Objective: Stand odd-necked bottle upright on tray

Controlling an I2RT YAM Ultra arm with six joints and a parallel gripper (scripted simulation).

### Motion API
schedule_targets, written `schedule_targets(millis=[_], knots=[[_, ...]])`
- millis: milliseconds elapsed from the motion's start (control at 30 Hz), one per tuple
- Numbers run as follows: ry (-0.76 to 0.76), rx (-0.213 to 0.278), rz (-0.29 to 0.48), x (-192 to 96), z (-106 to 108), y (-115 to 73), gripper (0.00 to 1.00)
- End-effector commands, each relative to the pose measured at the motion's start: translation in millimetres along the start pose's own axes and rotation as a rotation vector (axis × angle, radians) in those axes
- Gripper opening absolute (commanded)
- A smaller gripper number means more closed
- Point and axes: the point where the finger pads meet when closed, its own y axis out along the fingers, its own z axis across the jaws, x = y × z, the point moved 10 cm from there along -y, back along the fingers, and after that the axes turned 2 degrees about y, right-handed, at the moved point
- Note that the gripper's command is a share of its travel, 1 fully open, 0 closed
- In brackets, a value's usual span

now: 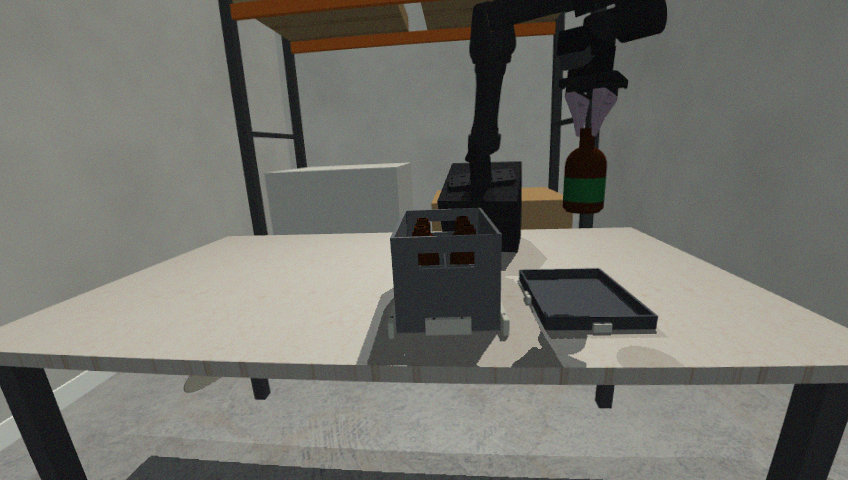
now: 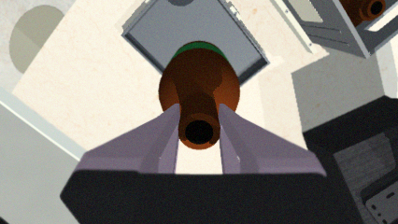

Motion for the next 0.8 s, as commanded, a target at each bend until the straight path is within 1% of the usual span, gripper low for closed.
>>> schedule_targets(millis=[0, 100, 200, 267, 333, 400, 467, 700, 767], knots=[[0.006, 0.043, -0.021, 2.7, 0.8, -15.5, 0.0], [0.018, 0.067, -0.024, 4.1, 2.6, -16.7, 0.0], [0.015, 0.065, -0.024, 3.8, 1.7, -16.1, 0.0], [-0.005, 0.036, -0.021, -0.9, -1.8, -7.8, 0.0], [-0.005, 0.036, -0.021, -1.1, -1.8, -6.4, 0.0], [0.007, 0.047, -0.024, 2.4, -0.8, -7.3, 0.0], [0.005, 0.03, -0.024, 2.0, -2.6, -0.6, 0.0], [0.005, 0.03, -0.024, 0.4, -2.5, 8.8, 0.0], [0.005, 0.03, -0.024, 0.4, -2.5, 8.8, 0.0]])
